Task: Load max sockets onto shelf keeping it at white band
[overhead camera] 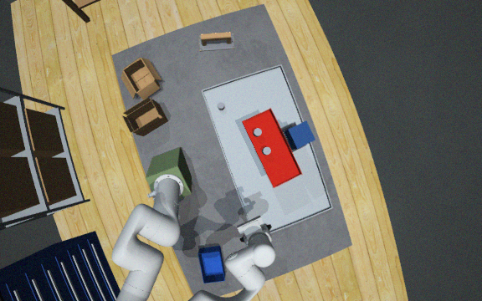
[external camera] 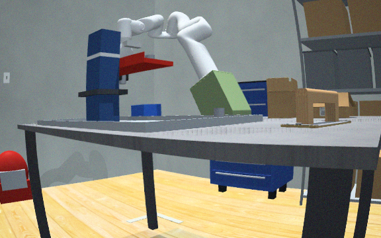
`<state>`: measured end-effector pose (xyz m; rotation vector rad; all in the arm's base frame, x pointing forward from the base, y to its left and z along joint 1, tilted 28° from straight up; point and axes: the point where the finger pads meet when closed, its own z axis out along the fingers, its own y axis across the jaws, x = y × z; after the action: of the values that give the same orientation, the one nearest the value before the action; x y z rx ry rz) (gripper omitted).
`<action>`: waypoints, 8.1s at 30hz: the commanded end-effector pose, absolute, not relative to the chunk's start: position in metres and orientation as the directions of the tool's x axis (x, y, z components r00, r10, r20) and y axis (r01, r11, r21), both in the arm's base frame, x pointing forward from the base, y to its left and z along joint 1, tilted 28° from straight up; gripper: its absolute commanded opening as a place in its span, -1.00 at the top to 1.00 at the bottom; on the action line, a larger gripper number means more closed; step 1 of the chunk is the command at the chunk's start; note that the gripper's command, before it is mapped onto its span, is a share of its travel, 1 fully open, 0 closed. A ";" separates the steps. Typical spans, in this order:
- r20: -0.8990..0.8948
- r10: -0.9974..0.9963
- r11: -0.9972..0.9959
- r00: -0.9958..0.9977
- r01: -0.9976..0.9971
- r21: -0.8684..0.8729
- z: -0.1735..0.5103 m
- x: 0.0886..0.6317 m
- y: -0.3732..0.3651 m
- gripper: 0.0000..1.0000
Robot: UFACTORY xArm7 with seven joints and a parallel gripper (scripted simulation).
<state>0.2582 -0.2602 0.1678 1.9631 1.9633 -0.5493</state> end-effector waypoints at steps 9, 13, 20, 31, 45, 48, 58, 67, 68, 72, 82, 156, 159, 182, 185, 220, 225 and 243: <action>-0.472 0.882 -0.007 -0.016 0.999 -0.045 0.226 0.235 -0.226 1.00; -0.472 0.882 -0.007 -0.016 0.999 -0.045 0.236 0.231 -0.221 1.00; -0.472 0.882 -0.007 -0.016 0.999 -0.045 0.243 0.228 -0.217 1.00; -0.472 0.882 -0.007 -0.016 0.999 -0.045 0.244 0.228 -0.217 1.00; -0.468 0.883 0.006 -0.025 0.999 -0.043 0.204 0.282 -0.138 1.00; -0.468 0.883 0.005 -0.025 0.999 -0.044 0.189 0.293 -0.113 1.00; -0.472 0.882 -0.006 -0.016 0.999 -0.045 0.152 0.305 -0.056 1.00; -0.472 0.882 -0.007 -0.015 0.999 -0.045 0.151 0.305 -0.055 1.00; -0.472 0.882 -0.006 -0.016 0.999 -0.045 0.151 0.305 -0.055 1.00; -0.471 0.882 0.002 -0.025 0.999 -0.050 0.151 0.306 -0.055 1.00; -0.453 0.877 0.117 -0.159 0.986 -0.118 0.150 0.311 -0.054 1.00; 0.399 -0.696 0.555 -0.597 -0.800 -0.229 0.142 0.421 -0.053 1.00; 0.410 -0.722 0.519 -0.558 -0.828 -0.212 0.142 0.424 -0.054 1.00; 0.466 -0.846 0.249 -0.261 -0.964 -0.087 0.144 0.442 -0.055 1.00; 0.466 -0.846 0.249 -0.261 -0.964 -0.087 0.144 0.442 -0.055 1.00; 0.466 -0.846 0.250 -0.261 -0.964 -0.087 0.105 0.441 -0.077 1.00; 0.466 -0.846 0.250 -0.261 -0.964 -0.087 0.103 0.441 -0.078 1.00; 0.466 -0.846 0.250 -0.261 -0.964 -0.087 0.100 0.441 -0.079 1.00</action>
<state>0.4395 -0.0802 0.0994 -2.0604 2.7266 -0.6338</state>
